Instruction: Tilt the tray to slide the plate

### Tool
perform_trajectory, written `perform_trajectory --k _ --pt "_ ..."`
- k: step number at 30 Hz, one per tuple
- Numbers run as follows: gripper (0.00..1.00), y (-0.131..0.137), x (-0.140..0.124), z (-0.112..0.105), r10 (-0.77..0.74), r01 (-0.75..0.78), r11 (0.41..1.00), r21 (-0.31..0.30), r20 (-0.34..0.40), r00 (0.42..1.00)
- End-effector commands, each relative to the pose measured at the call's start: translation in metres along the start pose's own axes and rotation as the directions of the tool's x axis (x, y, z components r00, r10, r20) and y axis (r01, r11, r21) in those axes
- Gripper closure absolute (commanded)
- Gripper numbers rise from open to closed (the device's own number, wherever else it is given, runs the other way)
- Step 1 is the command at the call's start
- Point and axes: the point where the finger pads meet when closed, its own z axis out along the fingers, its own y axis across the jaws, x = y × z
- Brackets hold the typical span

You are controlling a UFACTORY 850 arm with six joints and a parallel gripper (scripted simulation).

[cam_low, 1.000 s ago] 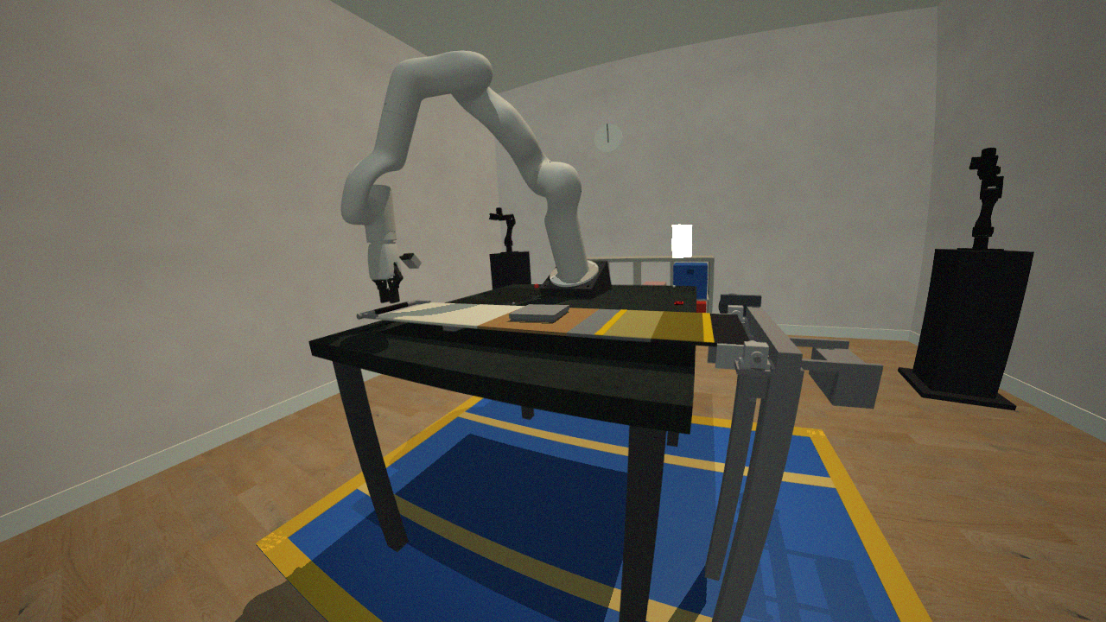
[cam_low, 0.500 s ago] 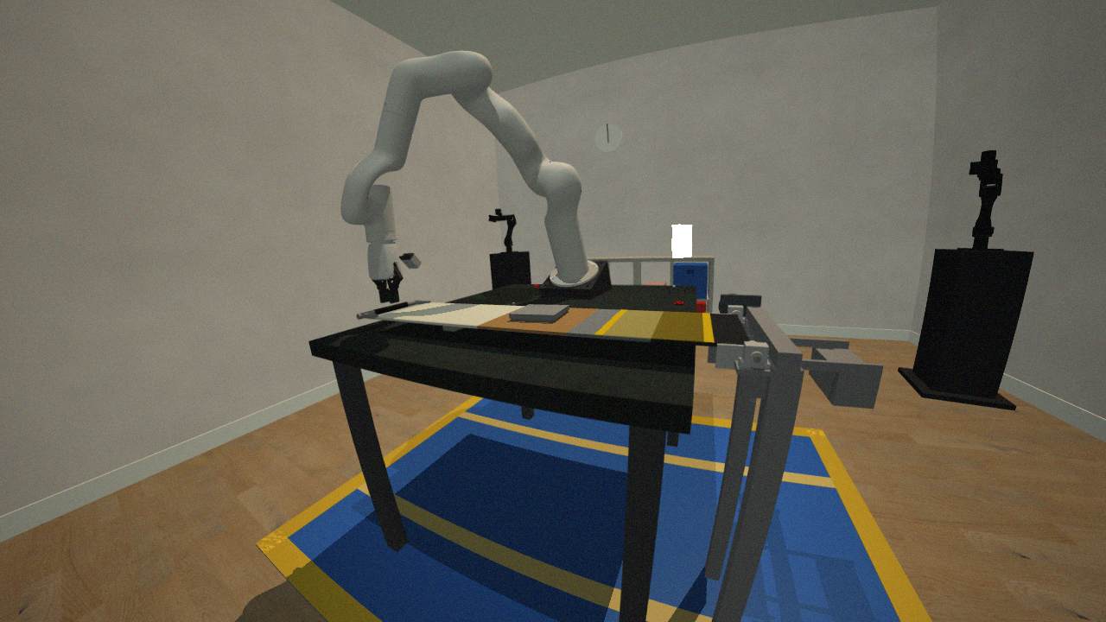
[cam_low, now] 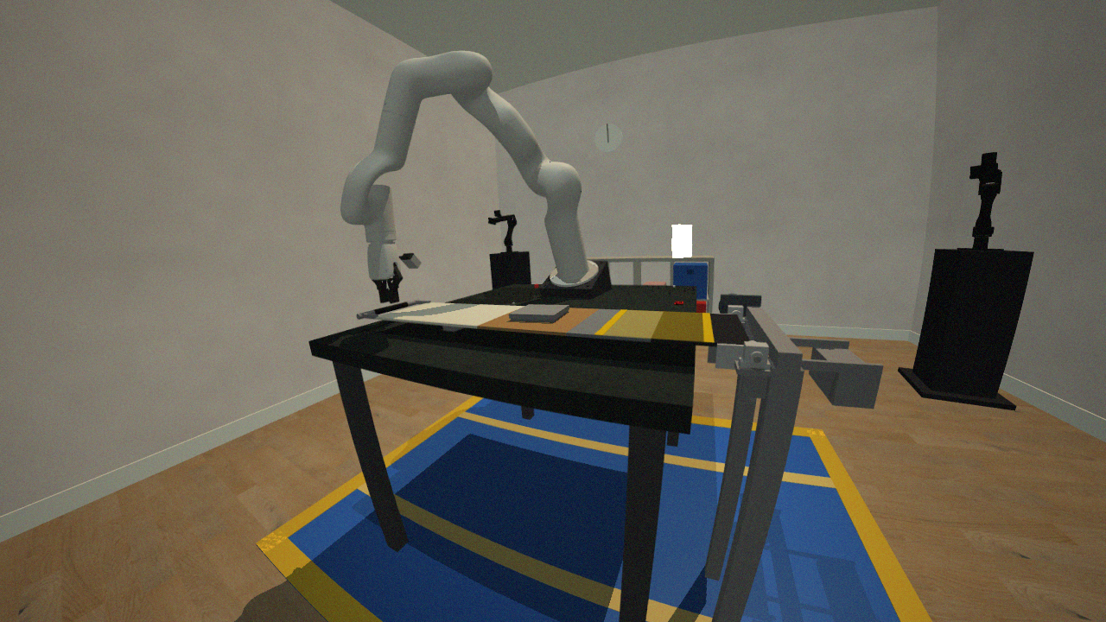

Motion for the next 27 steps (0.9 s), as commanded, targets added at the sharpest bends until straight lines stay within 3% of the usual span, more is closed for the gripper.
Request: perform_trajectory --k 1,27 --pt "0.60 -0.001 -0.001 -0.001 0.000 0.000 1.000 0.001 0.001 1.000" --pt "0.60 -0.001 -0.001 0.013 0.000 0.000 1.000 0.001 0.001 1.000"
